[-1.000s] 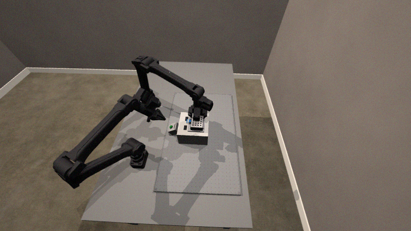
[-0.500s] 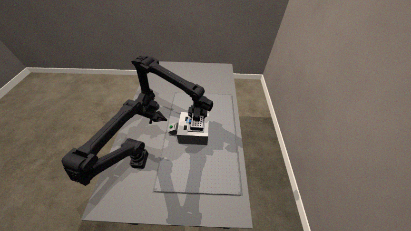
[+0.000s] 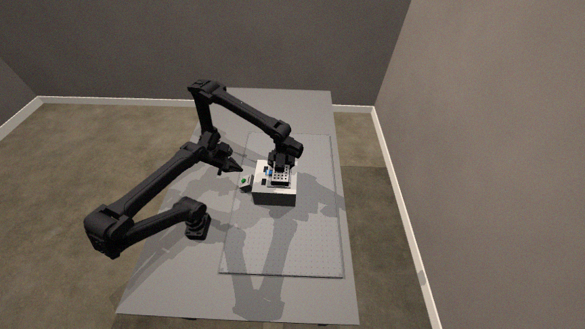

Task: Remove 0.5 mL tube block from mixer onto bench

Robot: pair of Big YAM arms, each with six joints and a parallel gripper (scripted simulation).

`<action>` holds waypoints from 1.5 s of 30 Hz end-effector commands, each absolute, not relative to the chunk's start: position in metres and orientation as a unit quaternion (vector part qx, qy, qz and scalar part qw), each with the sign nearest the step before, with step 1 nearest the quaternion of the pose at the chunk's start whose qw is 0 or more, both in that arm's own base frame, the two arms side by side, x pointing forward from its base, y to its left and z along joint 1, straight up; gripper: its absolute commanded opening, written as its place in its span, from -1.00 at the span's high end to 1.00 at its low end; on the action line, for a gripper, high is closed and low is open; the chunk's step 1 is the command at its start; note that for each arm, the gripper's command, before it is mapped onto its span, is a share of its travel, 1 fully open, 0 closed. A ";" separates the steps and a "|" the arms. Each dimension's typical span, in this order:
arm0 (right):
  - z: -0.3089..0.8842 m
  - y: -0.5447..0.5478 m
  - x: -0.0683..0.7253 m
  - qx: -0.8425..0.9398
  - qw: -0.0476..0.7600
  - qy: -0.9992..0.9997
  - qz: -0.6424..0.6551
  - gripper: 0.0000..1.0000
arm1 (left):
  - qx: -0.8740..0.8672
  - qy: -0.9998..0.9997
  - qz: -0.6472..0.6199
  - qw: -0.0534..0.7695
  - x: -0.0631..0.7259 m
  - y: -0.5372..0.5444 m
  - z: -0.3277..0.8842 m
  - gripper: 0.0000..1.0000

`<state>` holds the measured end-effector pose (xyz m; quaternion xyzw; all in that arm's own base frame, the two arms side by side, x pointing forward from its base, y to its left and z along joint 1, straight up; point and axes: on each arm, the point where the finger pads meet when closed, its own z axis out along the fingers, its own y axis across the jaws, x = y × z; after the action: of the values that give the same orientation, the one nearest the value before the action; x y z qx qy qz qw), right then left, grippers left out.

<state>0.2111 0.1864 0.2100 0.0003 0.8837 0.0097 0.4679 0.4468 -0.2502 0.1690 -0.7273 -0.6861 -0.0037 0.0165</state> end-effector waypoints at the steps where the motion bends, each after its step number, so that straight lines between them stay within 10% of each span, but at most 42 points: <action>1: 0.238 0.207 0.228 0.001 0.477 0.878 0.029 1.00 | -0.726 -0.688 -0.010 -0.006 0.464 -0.255 0.188 1.00; 45: 0.227 0.235 0.288 0.006 0.483 0.875 0.026 1.00 | -0.726 -0.688 -0.010 -0.006 0.464 -0.255 0.188 1.00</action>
<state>0.2697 0.2182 0.2009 -0.0042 0.8838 0.0073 0.4678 0.4468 -0.2502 0.1690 -0.7273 -0.6861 -0.0037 0.0165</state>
